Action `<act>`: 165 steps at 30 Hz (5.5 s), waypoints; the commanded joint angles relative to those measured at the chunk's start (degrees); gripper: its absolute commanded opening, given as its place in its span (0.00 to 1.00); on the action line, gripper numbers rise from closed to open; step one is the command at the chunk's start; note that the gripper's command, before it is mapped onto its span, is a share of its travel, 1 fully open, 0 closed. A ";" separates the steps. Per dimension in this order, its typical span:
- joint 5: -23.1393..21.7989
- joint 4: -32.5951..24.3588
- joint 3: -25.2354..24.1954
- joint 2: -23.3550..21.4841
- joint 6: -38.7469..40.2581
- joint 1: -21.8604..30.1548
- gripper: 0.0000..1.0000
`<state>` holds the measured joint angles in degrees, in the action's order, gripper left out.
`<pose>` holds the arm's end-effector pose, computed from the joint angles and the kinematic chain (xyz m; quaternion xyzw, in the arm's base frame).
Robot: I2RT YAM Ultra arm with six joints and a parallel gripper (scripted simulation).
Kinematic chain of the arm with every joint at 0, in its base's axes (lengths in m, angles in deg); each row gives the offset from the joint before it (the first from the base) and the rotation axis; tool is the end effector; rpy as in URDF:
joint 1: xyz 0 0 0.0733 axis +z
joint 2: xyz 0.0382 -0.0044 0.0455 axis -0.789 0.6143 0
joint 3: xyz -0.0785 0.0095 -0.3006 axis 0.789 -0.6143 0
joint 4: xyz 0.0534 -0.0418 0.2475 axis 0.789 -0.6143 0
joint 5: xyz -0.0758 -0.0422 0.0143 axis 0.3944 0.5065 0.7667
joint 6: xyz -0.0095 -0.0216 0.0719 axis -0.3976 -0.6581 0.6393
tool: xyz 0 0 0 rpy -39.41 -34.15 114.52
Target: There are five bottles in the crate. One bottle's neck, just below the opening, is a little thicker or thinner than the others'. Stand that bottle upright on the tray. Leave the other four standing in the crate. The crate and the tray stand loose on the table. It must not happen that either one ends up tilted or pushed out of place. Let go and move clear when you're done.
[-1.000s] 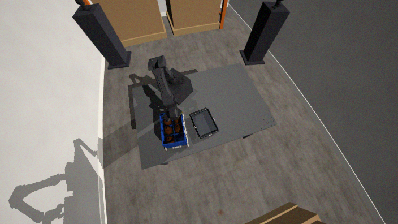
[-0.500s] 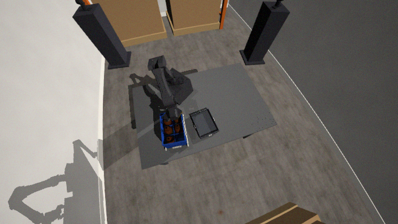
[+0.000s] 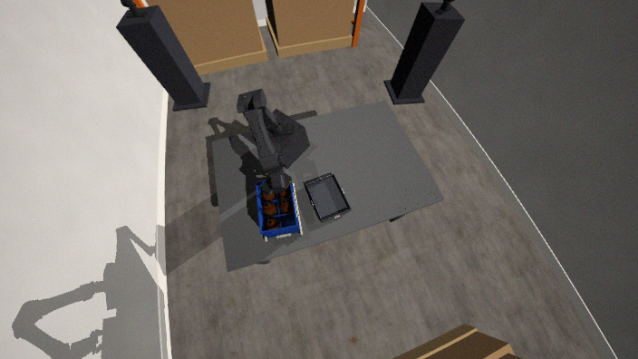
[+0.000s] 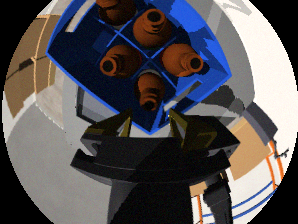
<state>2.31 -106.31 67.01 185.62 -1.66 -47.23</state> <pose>0.3187 0.0198 0.1623 0.3512 0.9330 -0.0400 0.0684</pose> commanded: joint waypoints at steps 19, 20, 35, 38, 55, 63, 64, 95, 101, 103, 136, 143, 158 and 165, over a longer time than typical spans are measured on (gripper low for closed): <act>0.13 -4.84 4.38 -3.60 0.70 1.01 0.61; 0.15 -5.23 4.58 -3.80 0.74 1.05 0.61; 0.31 -9.68 7.02 -5.72 1.21 1.54 0.61; 0.32 -10.15 7.29 -5.91 1.24 1.60 0.61; 0.33 -10.54 7.52 -6.03 1.23 1.64 0.61; 0.33 -10.54 7.52 -6.04 1.21 1.64 0.00; 0.33 -10.54 7.52 -6.04 1.21 1.64 0.00; 0.33 -10.54 7.52 -6.04 1.21 1.64 0.00; 0.33 -10.54 7.52 -6.04 1.21 1.64 0.00; 0.33 -10.52 7.44 -6.10 1.23 1.65 0.00; 0.38 -10.20 5.14 -6.76 1.27 1.73 0.61; 0.38 -10.20 5.14 -6.76 1.27 1.73 0.61; 0.38 -10.20 5.14 -6.76 1.27 1.73 0.61; 0.37 -9.53 4.54 -6.70 1.23 1.71 0.61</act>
<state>2.31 -115.89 72.19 180.79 -0.65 -46.42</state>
